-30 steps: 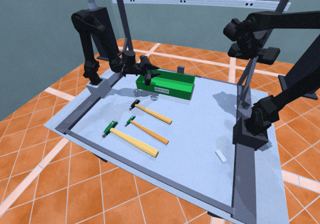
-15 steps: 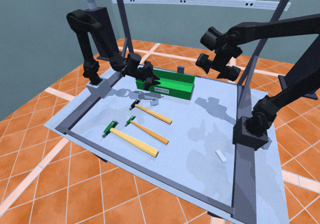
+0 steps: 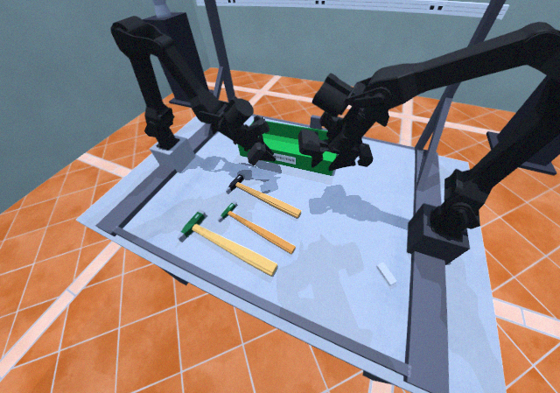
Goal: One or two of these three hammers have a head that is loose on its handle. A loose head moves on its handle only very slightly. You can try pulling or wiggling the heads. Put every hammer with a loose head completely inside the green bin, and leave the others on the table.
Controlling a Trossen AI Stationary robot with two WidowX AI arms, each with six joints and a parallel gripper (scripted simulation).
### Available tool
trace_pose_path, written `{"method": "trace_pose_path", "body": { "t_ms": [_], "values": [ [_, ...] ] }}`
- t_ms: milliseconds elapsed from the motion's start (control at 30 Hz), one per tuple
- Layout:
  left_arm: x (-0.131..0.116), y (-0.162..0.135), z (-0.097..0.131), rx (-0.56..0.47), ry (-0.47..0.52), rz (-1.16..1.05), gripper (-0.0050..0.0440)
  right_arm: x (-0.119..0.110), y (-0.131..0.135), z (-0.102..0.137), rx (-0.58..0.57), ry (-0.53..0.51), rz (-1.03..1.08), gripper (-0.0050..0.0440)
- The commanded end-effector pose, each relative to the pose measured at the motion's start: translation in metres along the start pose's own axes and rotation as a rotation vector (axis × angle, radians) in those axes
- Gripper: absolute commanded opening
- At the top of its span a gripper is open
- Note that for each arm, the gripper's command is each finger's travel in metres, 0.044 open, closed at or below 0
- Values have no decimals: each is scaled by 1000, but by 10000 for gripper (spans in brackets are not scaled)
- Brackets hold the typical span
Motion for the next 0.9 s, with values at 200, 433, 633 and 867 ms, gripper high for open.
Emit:
{"method": "trace_pose_path", "body": {
  "t_ms": [200,433,633,867],
  "values": [
    [-31,44,-46,-20,55,446,236,-11,-15,6,14,171,178,192],
    [-41,51,-94,-152,160,760,236,-32,-20,16,93,347,338,192],
    [-45,58,-129,-222,267,937,236,-49,-25,33,204,498,494,192],
    [-45,61,-142,-230,294,979,236,-64,-26,50,344,619,626,192]
  ]
}}
Point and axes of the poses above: on each arm, the point midway between the two fingers, 35 mm back from their tips, its own z axis back along the fingers, its own y axis across the jaws, x = y × z, the point moved 4 cm from there along z, back along the fingers, and after that the axes turned 2 degrees about -z, right-handed, at the moved point
